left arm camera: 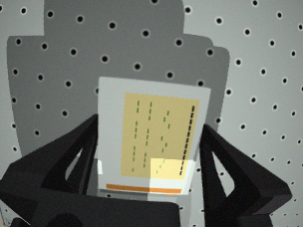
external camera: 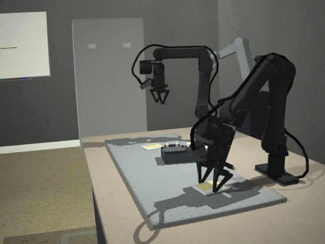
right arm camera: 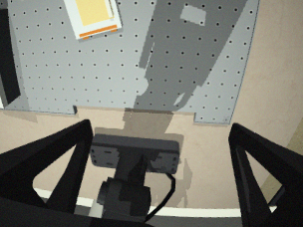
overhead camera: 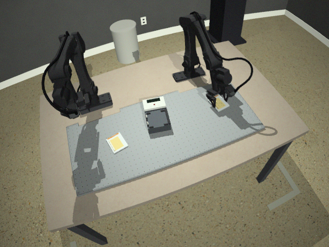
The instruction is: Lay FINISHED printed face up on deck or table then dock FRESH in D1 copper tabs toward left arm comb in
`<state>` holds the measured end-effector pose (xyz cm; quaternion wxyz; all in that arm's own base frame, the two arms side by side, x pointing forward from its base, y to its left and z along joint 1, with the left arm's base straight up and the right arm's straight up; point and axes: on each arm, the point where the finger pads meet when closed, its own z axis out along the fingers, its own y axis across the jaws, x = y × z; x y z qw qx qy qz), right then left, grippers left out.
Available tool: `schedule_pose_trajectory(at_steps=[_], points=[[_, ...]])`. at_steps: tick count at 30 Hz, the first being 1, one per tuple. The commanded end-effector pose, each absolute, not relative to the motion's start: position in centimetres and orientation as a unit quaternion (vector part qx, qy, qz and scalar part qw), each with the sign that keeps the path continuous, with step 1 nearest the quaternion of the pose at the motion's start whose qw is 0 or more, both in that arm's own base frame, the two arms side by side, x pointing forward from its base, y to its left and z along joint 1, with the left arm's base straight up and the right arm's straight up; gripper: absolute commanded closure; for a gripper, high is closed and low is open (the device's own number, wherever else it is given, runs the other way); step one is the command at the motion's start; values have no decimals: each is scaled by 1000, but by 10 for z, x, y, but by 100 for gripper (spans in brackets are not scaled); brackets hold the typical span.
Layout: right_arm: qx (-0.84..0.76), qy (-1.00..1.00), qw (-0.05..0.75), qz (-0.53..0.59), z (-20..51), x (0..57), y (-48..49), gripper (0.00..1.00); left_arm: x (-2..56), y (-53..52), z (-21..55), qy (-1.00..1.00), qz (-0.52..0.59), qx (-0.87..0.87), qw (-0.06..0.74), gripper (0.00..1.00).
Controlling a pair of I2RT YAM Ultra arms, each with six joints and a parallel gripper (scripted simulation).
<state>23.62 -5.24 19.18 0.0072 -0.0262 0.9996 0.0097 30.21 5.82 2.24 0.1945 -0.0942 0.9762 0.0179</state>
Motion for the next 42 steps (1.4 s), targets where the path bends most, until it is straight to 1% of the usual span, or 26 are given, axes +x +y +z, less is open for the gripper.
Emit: schedule_pose_trajectory(at_steps=[1, 24, 25, 42], points=[[-18, 1000, 8, 17, 199, 240, -53, 0, 314, 63, 31, 970, 18, -96, 222, 100], [-18, 1000, 8, 17, 199, 240, -53, 0, 314, 63, 25, 970, 16, -98, 222, 100], [-18, 1000, 8, 17, 199, 240, -53, 0, 313, 63, 25, 974, 17, -96, 206, 100], [-18, 1000, 8, 17, 199, 240, -53, 0, 307, 60, 22, 974, 17, -96, 206, 100]])
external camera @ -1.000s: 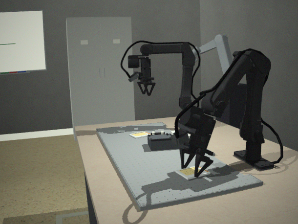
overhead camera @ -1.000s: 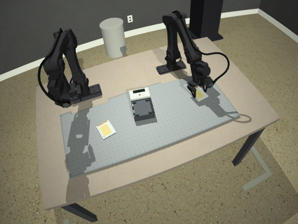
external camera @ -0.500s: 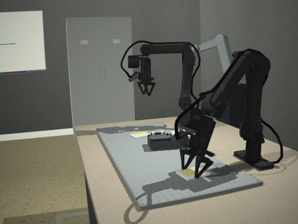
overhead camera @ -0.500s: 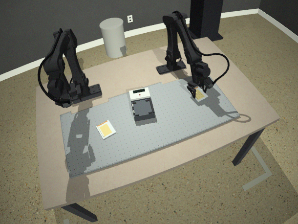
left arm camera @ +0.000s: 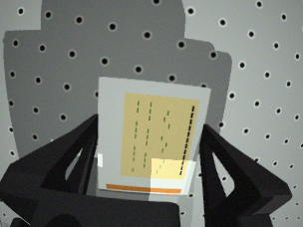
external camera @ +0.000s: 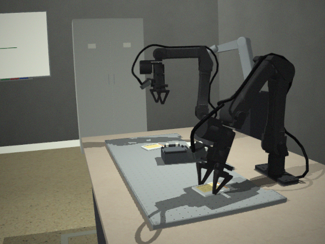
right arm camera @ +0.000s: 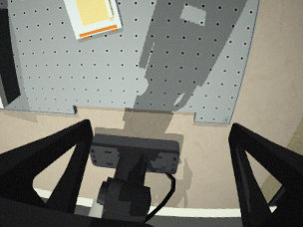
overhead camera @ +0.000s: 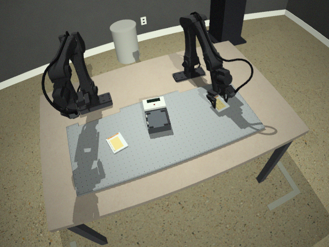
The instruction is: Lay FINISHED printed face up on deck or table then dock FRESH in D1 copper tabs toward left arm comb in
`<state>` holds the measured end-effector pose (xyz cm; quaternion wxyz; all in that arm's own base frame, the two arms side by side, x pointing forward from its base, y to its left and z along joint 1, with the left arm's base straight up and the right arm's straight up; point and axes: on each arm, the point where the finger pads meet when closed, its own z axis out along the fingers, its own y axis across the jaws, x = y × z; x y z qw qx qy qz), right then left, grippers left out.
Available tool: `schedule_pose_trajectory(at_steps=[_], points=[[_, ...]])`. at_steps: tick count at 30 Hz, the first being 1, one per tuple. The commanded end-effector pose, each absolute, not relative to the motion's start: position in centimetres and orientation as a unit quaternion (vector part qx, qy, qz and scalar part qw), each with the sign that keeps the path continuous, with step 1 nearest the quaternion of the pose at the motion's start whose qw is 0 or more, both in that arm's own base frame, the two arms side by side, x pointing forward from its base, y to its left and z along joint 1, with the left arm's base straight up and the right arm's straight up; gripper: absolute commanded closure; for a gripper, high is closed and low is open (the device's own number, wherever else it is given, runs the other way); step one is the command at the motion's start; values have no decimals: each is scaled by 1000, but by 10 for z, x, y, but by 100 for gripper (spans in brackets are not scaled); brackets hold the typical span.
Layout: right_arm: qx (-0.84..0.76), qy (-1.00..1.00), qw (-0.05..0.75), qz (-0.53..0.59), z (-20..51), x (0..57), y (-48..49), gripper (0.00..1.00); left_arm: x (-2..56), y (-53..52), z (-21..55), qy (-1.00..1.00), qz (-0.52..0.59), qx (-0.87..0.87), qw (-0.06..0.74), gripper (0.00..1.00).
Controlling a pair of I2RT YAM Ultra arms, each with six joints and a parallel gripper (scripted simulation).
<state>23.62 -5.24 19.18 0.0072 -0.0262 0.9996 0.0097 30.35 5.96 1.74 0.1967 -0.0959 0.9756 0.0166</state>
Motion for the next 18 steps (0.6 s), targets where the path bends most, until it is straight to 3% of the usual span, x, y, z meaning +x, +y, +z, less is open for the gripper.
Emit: schedule_pose_trajectory(at_steps=[1, 17, 18], points=[[-18, 1000, 8, 17, 199, 240, -53, 0, 307, 60, 21, 974, 17, -96, 203, 8], [-18, 1000, 8, 17, 199, 240, -53, 0, 307, 60, 21, 974, 17, -96, 203, 8], [-18, 1000, 8, 17, 199, 240, -53, 0, 307, 60, 21, 974, 17, -96, 203, 2]])
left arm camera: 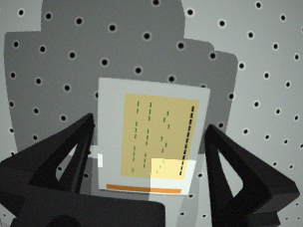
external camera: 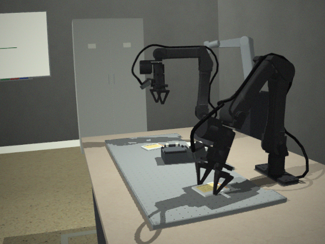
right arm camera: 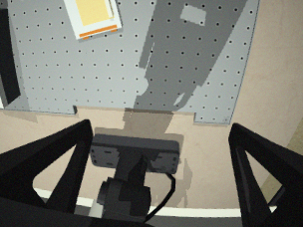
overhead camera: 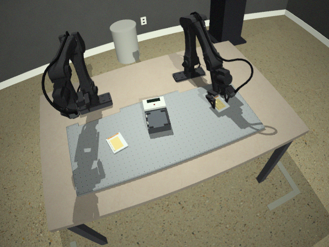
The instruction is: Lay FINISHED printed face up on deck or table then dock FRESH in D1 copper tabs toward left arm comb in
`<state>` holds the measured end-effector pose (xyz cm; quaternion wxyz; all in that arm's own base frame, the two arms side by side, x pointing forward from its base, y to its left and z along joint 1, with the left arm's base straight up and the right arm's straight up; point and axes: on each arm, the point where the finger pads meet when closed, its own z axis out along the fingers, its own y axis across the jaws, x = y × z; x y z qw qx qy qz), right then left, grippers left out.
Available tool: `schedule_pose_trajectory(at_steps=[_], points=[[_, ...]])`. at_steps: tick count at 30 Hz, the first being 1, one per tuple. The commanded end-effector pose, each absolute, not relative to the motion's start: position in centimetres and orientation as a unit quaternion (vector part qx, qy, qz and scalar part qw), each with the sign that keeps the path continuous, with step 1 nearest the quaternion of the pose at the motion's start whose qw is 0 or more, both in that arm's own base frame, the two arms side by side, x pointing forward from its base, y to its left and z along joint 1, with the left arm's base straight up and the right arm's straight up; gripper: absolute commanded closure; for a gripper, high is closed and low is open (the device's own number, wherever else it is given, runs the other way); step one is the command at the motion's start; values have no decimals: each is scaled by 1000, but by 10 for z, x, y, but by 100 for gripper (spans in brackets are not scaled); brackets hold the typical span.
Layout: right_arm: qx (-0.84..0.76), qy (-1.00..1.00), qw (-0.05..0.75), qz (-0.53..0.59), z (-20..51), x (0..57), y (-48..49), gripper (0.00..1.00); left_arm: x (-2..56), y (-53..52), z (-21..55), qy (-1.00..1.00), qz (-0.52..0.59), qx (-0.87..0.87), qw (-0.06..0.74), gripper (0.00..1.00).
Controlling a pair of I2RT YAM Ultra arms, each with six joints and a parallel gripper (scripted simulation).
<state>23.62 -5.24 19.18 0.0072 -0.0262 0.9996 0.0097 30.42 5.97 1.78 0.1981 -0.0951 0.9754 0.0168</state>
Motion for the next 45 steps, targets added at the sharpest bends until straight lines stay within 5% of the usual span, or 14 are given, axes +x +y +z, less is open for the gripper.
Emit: schedule_pose_trajectory(at_steps=[1, 45], points=[[-18, 1000, 8, 17, 199, 240, -53, 0, 307, 60, 21, 974, 17, -96, 203, 2], [-18, 1000, 8, 17, 199, 240, -53, 0, 304, 60, 28, 974, 17, -96, 203, 2]])
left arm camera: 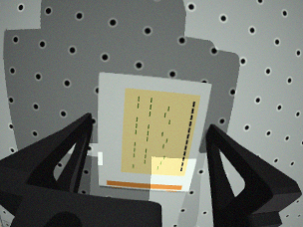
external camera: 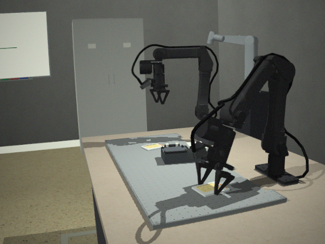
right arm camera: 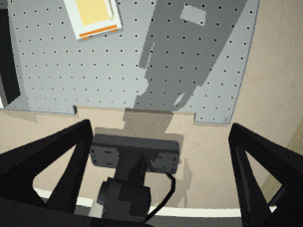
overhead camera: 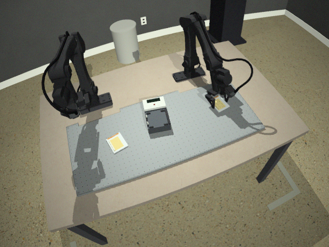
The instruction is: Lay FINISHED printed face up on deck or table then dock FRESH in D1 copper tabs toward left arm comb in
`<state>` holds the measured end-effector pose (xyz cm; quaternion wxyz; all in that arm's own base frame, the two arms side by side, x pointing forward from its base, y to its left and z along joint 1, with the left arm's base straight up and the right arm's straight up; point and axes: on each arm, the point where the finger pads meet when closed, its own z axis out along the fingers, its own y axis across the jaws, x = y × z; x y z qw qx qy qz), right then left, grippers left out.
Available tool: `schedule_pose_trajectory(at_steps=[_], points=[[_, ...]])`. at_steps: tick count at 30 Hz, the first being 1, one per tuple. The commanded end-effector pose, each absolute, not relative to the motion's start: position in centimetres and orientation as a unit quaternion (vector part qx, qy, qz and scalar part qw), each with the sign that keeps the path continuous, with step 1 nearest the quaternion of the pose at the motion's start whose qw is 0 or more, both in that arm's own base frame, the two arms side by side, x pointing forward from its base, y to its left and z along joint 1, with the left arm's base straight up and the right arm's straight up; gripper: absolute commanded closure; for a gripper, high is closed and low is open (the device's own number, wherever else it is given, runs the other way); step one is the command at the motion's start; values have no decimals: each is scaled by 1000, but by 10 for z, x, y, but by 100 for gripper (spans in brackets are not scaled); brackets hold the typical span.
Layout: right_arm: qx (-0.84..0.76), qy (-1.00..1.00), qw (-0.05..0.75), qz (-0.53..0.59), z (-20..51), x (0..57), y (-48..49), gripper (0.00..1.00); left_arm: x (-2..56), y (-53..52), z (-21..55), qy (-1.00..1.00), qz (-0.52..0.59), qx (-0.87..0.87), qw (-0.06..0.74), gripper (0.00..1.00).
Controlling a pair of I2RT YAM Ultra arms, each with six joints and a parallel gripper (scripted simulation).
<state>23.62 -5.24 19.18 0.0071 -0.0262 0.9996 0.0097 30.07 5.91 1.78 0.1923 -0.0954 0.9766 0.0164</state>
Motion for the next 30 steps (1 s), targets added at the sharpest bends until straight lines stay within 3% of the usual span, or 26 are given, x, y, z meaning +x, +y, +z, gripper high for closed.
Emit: schedule_pose_trajectory(at_steps=[1, 30], points=[[-18, 1000, 8, 17, 199, 240, -53, 0, 304, 60, 28, 974, 17, -96, 203, 2], [-18, 1000, 8, 17, 199, 240, -53, 0, 310, 61, 39, 970, 19, -95, 224, 2]])
